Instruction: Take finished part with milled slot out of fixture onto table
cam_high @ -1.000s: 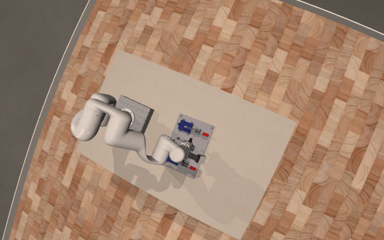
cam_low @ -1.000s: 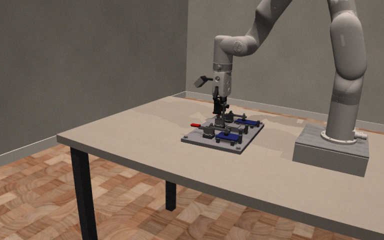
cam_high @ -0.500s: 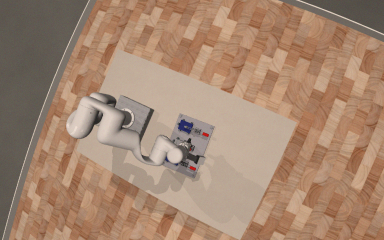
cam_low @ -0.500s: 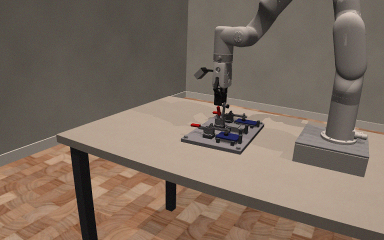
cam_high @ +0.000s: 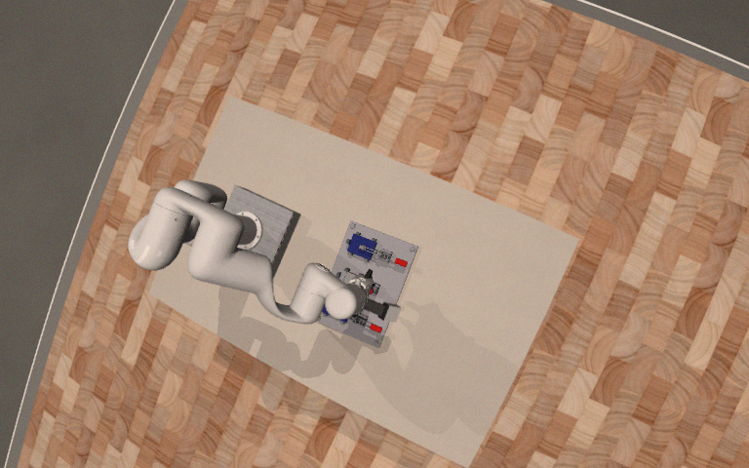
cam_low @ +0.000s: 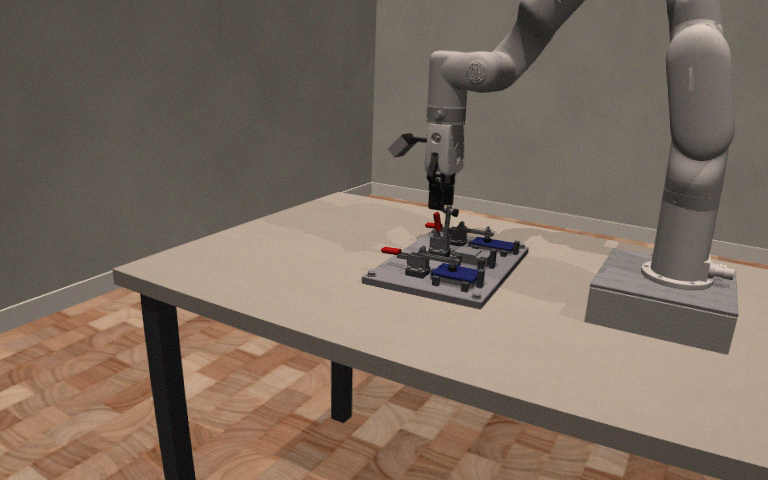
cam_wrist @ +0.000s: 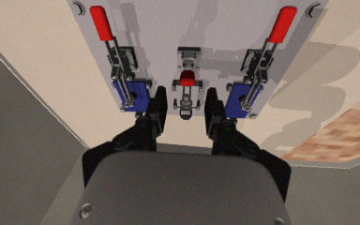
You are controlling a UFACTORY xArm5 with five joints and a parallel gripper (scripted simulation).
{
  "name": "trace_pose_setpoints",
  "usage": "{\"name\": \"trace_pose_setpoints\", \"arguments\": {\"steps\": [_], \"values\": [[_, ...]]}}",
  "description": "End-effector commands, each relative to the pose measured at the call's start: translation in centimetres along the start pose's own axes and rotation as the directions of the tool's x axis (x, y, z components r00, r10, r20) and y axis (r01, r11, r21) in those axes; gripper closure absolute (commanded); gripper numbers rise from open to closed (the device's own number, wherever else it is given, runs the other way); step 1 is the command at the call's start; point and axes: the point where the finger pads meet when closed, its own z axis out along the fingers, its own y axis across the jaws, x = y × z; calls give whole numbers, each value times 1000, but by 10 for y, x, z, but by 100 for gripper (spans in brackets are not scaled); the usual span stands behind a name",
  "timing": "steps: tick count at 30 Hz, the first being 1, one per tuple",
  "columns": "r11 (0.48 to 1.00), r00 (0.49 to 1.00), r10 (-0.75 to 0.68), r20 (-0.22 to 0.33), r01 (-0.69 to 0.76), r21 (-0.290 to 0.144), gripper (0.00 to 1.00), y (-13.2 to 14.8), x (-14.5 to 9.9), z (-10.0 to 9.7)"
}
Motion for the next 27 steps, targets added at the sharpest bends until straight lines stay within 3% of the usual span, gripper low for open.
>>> {"name": "trace_pose_setpoints", "arguments": {"steps": [1, 2, 27], "values": [[1000, 1000, 0, -4, 0, 0, 53, 0, 1, -1], [1000, 1000, 0, -4, 0, 0, 0, 0, 1, -1], [1000, 1000, 0, -4, 0, 0, 0, 0, 1, 12]]}}
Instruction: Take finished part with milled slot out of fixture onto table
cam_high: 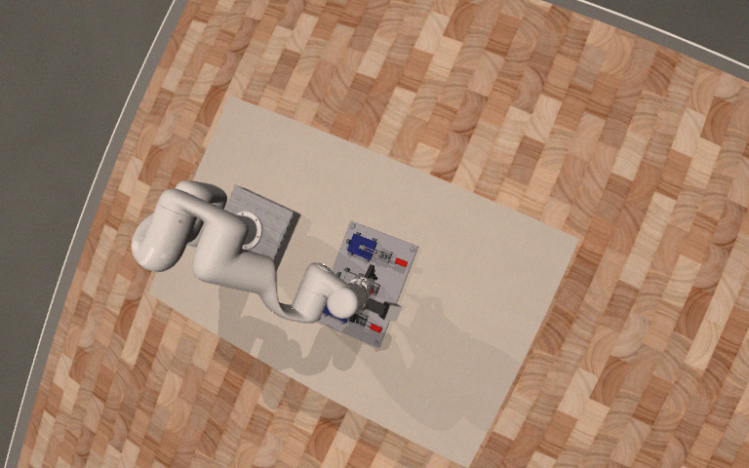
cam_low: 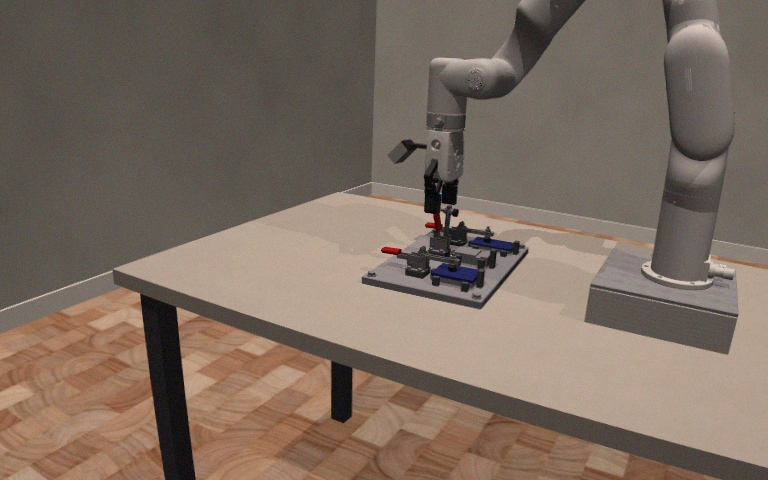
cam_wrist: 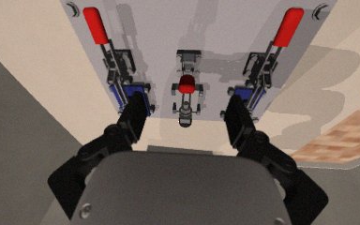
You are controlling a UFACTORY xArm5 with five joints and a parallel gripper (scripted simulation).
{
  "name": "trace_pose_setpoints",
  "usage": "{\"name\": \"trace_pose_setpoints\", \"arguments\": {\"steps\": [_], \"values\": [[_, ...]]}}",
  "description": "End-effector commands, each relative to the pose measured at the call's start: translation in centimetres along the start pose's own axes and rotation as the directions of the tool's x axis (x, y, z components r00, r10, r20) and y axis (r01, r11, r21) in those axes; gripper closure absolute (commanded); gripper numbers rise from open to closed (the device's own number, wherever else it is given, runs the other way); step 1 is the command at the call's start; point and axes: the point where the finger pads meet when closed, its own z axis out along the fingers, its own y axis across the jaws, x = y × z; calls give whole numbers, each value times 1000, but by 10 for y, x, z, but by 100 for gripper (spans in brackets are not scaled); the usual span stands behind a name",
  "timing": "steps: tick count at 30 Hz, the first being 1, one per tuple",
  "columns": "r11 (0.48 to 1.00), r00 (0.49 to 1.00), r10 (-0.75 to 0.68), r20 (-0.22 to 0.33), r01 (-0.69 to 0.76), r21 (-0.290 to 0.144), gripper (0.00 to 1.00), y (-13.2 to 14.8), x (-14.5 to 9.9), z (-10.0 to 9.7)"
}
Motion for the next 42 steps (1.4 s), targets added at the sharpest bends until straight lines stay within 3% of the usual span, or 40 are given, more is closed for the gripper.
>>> {"name": "trace_pose_setpoints", "arguments": {"steps": [1, 13, 42], "values": [[1000, 1000, 0, -4, 0, 0, 0, 0, 1, -1], [1000, 1000, 0, -4, 0, 0, 0, 0, -6, -1], [1000, 1000, 0, -4, 0, 0, 0, 0, -72, -1]]}}
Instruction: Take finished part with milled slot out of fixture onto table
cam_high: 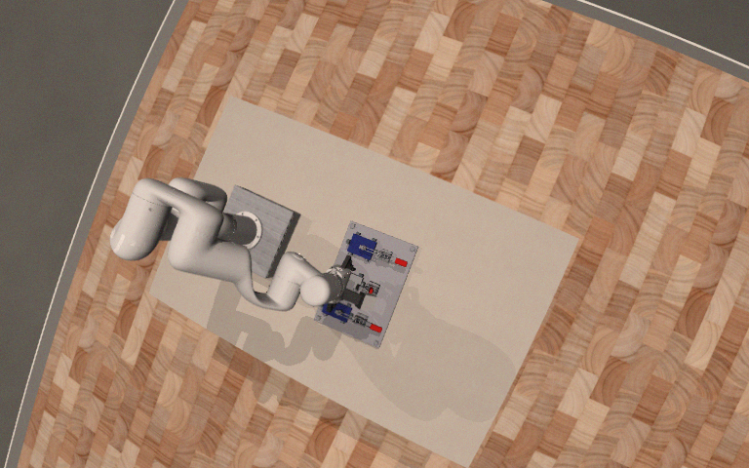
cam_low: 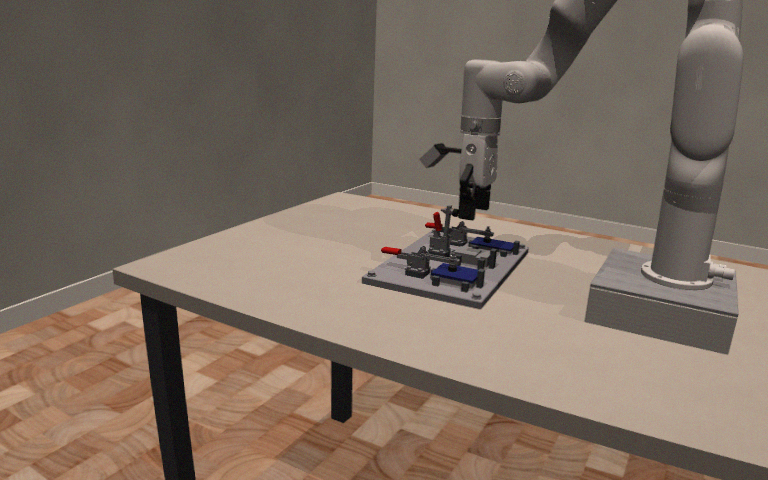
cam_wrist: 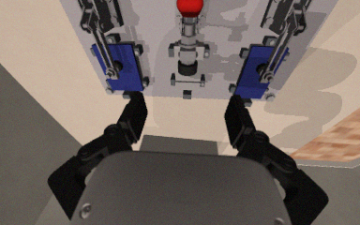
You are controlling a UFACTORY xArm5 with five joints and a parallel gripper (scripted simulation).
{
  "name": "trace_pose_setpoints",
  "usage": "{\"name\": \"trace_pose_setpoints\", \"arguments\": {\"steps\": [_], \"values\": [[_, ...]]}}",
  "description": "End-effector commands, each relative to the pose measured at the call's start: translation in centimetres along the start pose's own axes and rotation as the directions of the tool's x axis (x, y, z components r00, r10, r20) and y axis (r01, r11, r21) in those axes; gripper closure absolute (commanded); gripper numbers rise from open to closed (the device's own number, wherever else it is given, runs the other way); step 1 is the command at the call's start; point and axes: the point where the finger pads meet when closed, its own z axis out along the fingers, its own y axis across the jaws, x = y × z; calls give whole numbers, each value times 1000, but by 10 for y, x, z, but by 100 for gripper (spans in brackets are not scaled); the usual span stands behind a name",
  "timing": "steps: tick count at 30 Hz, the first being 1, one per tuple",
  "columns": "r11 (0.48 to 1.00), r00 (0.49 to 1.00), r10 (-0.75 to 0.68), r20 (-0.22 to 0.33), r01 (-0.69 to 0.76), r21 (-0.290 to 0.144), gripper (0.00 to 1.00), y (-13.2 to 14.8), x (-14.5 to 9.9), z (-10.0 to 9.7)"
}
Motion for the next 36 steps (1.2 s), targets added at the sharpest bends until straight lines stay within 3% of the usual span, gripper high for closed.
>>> {"name": "trace_pose_setpoints", "arguments": {"steps": [1, 18, 36], "values": [[1000, 1000, 0, -4, 0, 0, 0, 0, -3, -1], [1000, 1000, 0, -4, 0, 0, 0, 0, -6, 1], [1000, 1000, 0, -4, 0, 0, 0, 0, -6, 36]]}}
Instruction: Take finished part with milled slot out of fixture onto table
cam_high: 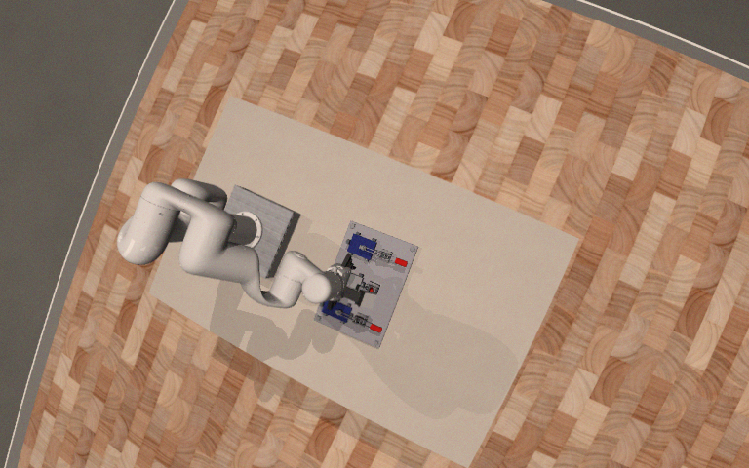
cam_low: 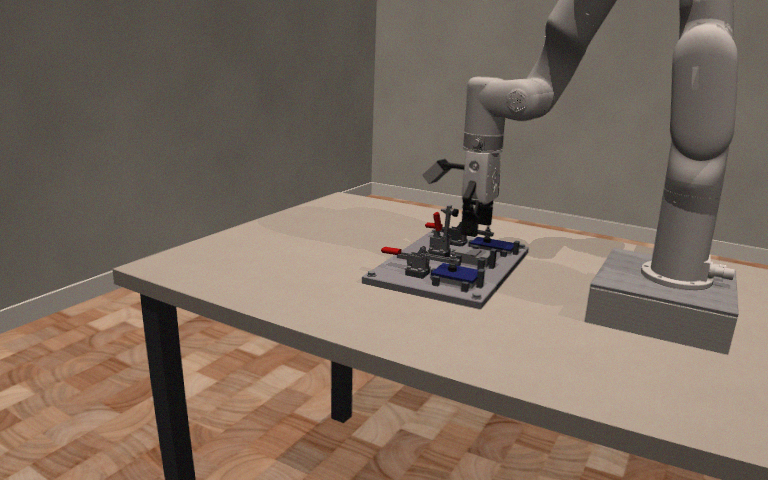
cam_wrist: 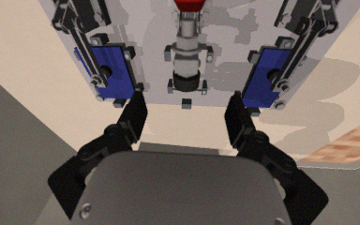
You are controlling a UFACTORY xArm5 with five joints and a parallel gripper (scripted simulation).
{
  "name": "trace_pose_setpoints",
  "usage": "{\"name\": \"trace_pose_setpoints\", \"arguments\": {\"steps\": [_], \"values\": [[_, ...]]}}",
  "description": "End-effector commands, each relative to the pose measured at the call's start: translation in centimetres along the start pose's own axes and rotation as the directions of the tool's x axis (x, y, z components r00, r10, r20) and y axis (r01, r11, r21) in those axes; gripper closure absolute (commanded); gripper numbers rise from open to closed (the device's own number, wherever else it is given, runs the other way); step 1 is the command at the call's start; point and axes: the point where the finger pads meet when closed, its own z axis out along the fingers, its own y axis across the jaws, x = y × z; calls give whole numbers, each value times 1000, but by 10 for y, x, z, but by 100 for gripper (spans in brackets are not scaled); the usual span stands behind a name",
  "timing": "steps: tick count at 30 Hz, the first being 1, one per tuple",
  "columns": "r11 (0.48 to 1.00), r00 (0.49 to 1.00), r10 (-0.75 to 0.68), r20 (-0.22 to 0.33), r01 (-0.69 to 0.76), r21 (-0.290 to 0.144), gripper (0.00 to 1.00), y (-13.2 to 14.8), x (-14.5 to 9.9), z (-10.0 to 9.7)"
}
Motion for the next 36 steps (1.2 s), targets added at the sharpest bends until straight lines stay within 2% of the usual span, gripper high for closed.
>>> {"name": "trace_pose_setpoints", "arguments": {"steps": [1, 10, 36], "values": [[1000, 1000, 0, -4, 0, 0, 0, 0, 2, 7], [1000, 1000, 0, -4, 0, 0, 0, 0, 2, 17], [1000, 1000, 0, -4, 0, 0, 0, 0, 2, 17]]}}
